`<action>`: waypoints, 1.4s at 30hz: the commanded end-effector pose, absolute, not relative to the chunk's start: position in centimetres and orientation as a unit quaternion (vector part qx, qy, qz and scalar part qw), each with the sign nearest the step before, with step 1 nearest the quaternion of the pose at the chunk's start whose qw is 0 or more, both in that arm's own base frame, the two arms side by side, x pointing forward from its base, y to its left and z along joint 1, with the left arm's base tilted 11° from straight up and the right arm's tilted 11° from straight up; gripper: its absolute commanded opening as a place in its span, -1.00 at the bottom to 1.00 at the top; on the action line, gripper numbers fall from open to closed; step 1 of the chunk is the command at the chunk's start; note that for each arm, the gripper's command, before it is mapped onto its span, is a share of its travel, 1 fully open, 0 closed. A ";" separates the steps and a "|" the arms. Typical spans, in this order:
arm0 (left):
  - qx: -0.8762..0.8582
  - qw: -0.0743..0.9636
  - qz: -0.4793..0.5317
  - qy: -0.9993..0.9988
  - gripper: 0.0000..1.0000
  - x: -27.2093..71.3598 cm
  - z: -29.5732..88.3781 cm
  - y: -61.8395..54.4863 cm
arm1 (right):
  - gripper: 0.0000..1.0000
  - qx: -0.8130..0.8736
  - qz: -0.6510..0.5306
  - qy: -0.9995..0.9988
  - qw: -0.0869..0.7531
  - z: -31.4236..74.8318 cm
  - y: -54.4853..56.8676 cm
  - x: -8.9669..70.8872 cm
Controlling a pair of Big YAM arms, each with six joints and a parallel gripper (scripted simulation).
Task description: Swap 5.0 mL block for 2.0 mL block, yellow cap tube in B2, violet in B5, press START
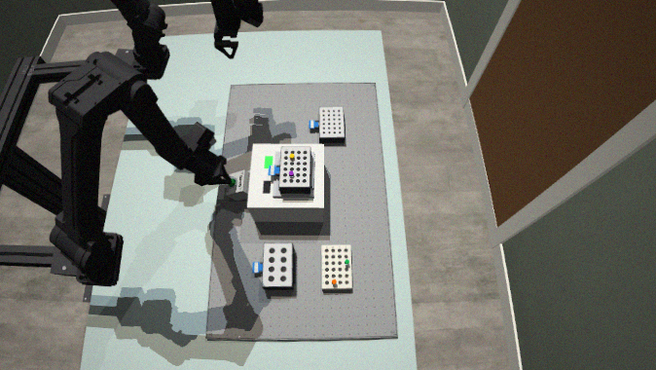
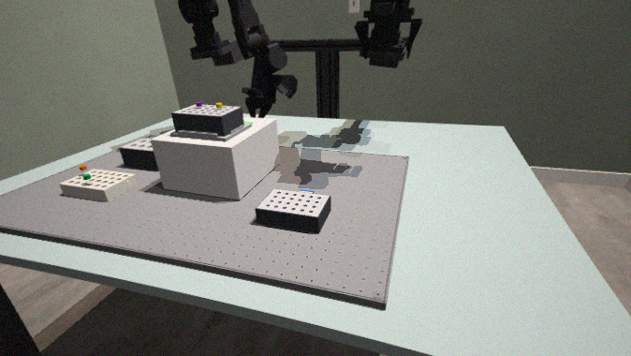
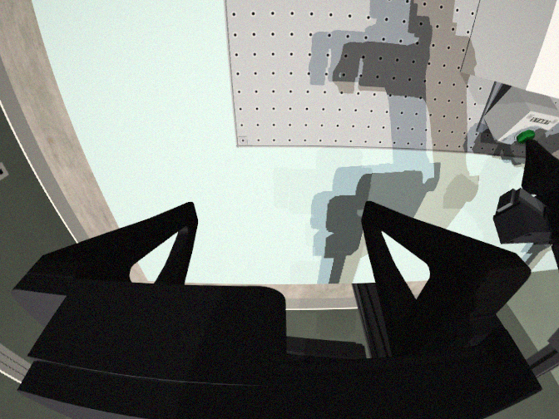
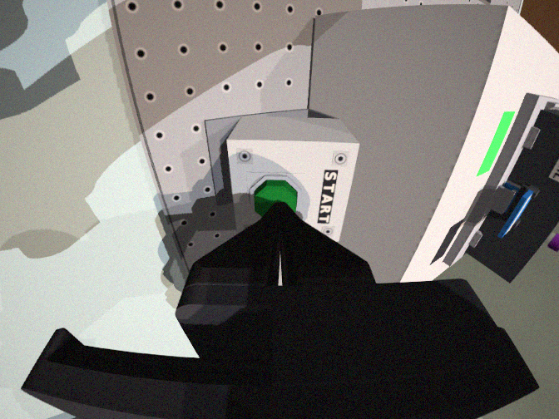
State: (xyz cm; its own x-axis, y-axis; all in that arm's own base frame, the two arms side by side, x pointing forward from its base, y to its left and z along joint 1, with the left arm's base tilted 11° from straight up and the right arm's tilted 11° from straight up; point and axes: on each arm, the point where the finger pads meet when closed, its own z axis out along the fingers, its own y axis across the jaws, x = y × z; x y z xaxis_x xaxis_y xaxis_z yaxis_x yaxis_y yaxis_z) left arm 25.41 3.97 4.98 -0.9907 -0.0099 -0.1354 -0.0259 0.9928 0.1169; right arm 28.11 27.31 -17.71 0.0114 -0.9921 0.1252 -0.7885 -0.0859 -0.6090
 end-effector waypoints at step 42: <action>-0.010 0.105 0.059 0.993 1.00 28.1 7.3 3.8 | -1.00 -0.676 -0.264 0.657 0.205 -11.1 29.3 23.9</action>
State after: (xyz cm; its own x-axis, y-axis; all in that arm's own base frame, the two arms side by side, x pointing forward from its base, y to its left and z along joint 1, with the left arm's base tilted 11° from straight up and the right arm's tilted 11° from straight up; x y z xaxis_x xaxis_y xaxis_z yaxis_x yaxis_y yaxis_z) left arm 25.34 3.97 4.92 -0.9909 -0.0100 -0.1340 -0.0258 0.9928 0.1168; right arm 23.50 27.78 -12.93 0.0180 -0.9904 0.1368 -0.7941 -0.0973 -0.5999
